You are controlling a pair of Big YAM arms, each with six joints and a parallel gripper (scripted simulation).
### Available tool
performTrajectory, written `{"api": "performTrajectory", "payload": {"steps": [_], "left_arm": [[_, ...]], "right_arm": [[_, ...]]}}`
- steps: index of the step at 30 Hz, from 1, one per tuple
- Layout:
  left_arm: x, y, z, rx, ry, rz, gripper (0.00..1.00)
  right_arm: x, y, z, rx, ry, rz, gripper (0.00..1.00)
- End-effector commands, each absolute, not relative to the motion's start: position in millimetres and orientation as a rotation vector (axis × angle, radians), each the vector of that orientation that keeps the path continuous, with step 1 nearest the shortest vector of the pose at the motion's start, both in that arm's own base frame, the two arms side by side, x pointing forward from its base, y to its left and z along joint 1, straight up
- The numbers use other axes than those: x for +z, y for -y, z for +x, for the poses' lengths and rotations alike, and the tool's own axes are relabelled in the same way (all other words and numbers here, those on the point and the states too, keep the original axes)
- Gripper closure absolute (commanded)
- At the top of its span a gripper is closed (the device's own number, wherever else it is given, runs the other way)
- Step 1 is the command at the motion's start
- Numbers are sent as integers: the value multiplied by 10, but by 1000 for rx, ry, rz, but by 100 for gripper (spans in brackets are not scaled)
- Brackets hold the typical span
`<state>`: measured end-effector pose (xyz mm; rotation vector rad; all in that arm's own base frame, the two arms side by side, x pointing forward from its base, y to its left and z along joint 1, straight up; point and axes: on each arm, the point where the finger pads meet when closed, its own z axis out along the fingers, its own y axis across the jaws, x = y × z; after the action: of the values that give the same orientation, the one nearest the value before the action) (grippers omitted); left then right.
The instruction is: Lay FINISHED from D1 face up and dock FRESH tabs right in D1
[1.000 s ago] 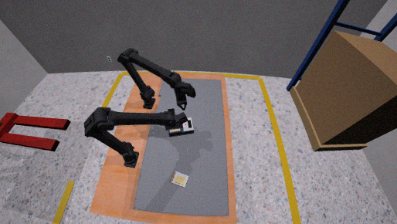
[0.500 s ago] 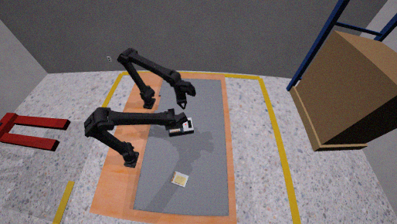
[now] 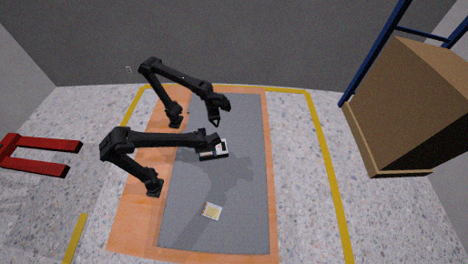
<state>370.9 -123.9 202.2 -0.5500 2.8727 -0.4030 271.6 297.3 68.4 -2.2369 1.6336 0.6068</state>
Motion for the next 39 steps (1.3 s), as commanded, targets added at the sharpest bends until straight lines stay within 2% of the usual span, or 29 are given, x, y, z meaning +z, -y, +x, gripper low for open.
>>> {"api": "performTrajectory", "payload": {"steps": [1, 39], "left_arm": [[2381, 1235, 3847, -442, -2804, -527, 100], [2737, 1228, 3822, -443, -2802, -529, 100]], "right_arm": [[707, -2969, 2735, 594, -1636, -2239, 100], [707, -2969, 2735, 594, -1636, -2239, 100]]}}
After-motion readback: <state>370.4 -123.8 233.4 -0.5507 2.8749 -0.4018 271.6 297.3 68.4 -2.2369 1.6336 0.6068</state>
